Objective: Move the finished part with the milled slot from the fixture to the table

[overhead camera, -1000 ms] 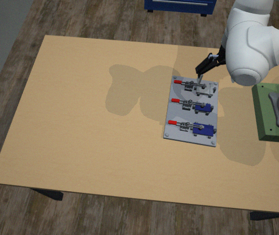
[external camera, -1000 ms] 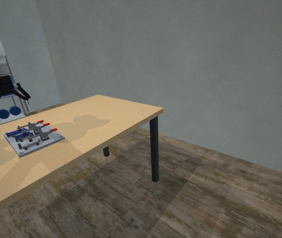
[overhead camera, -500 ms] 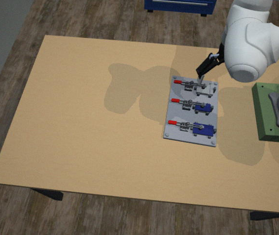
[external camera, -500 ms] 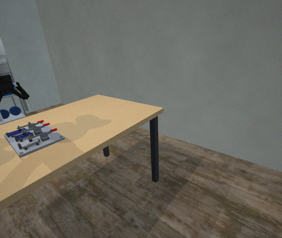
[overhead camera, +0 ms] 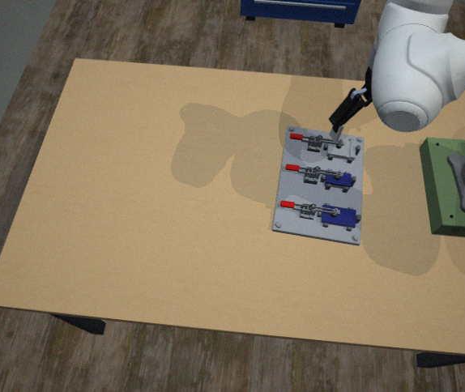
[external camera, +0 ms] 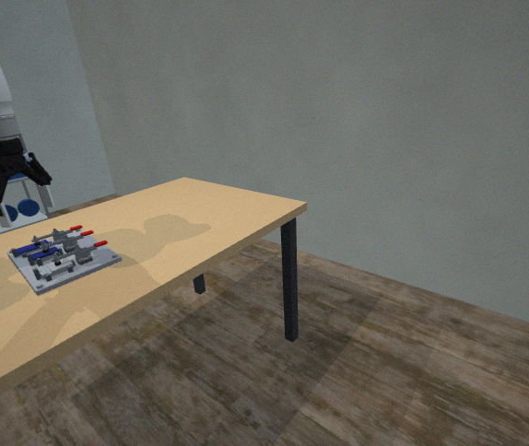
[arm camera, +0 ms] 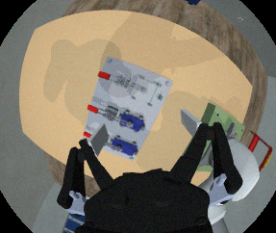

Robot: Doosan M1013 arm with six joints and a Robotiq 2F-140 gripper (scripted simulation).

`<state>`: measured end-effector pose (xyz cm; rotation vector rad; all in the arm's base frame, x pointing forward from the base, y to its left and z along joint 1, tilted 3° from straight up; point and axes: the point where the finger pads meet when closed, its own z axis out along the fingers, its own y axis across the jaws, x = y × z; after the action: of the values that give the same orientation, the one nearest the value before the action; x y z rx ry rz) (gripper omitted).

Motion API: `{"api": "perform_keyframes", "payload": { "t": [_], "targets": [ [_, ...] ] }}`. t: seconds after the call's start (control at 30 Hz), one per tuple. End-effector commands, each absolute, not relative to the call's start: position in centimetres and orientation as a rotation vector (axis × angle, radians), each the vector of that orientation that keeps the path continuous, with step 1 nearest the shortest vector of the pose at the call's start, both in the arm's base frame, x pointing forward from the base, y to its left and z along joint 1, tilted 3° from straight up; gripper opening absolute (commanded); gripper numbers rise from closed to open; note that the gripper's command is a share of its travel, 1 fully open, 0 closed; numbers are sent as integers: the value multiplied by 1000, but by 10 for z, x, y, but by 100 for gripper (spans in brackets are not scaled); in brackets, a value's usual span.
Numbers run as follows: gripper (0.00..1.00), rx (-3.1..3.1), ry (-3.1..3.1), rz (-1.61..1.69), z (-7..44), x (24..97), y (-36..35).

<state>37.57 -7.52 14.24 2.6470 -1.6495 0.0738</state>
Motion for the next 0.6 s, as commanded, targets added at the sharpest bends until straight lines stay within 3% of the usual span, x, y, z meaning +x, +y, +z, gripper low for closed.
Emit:
{"api": "perform_keyframes", "payload": {
  "t": [0.0, 0.57],
  "targets": [
    [100, 2665, -1630, 69, 145, 375, -76],
    [100, 2797, -1383, 66, 149, 375, -83]
  ]
}}
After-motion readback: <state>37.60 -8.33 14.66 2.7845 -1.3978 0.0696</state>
